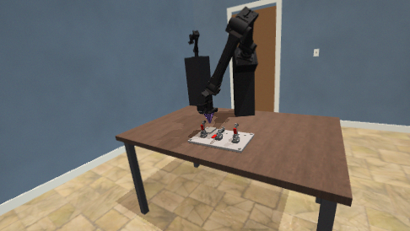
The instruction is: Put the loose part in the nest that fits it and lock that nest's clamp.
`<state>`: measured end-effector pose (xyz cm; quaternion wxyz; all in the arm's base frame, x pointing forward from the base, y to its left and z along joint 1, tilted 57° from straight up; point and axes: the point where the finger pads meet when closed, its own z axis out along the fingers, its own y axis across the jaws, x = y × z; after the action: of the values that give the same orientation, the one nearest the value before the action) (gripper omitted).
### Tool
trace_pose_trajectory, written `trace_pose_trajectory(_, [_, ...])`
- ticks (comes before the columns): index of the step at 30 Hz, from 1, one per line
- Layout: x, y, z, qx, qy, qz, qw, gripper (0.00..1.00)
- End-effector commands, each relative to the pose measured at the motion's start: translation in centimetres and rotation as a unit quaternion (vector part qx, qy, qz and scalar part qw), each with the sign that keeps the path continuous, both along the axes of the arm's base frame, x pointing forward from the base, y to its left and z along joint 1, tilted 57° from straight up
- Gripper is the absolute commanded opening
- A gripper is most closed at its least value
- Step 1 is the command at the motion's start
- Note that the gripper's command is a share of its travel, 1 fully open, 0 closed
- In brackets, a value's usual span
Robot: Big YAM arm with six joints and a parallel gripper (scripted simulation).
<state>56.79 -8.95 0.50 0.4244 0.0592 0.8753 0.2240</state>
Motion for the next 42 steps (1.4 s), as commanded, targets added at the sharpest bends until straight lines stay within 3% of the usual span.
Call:
trace_pose_trajectory(1, [-1.4, -1.3, -0.7, 0.002, 0.013, -0.01, 1.0, 0.0])
trace_pose_trajectory(27, [-1.5, -1.2, -1.1, 0.004, 0.016, -0.011, 1.0, 0.0])
trace_pose_trajectory(32, [0.0, -1.4, -1.0, 0.005, 0.008, -0.017, 1.0, 0.0])
trace_pose_trajectory(37, [1.1, 0.7, -1.2, 0.003, 0.003, 0.0, 1.0, 0.0])
trace_pose_trajectory(40, [1.4, 0.7, -0.7, 0.002, -0.002, 0.0, 1.0, 0.0])
trace_pose_trajectory(41, [1.7, 0.7, 0.4, -0.001, -0.013, 0.0, 1.0, 0.0])
trace_pose_trajectory(42, [1.7, 0.8, -0.3, 0.0, -0.007, 0.0, 1.0, 0.0])
